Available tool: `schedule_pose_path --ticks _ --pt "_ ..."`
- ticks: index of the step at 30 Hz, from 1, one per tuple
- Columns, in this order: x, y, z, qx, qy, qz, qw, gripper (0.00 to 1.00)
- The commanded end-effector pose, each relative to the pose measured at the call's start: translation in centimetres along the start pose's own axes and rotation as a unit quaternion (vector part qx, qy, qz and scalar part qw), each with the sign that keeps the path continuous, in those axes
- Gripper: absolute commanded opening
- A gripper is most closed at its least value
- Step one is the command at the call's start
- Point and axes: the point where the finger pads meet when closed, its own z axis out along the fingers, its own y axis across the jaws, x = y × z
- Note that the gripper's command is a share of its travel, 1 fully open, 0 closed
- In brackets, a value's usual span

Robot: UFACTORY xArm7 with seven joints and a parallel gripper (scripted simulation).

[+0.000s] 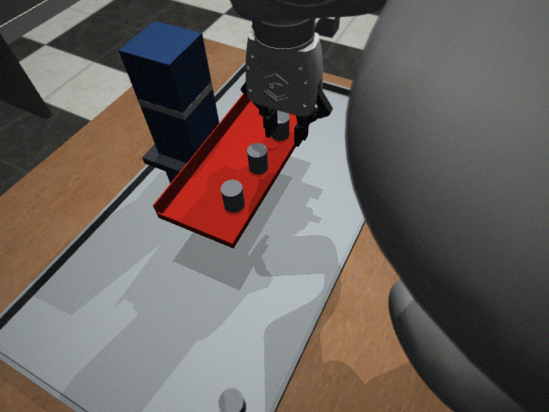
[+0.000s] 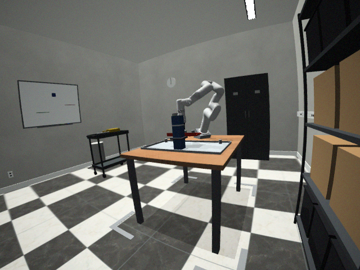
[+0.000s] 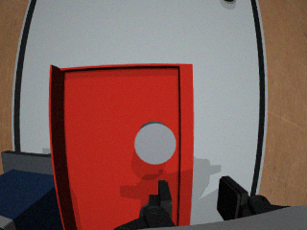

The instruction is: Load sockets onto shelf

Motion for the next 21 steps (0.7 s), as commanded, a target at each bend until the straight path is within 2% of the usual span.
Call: schedule_pose_path --ticks 1,10,21 --pt "0.1 -0.2 0.4 0.003 0.002 0.000 1.000 0.47" --pt "0.1 -0.2 0.7 0.003 0.002 0.000 1.000 0.47" --pt "0.2 -0.2 2.9 0.003 0.002 0.000 1.000 0.47"
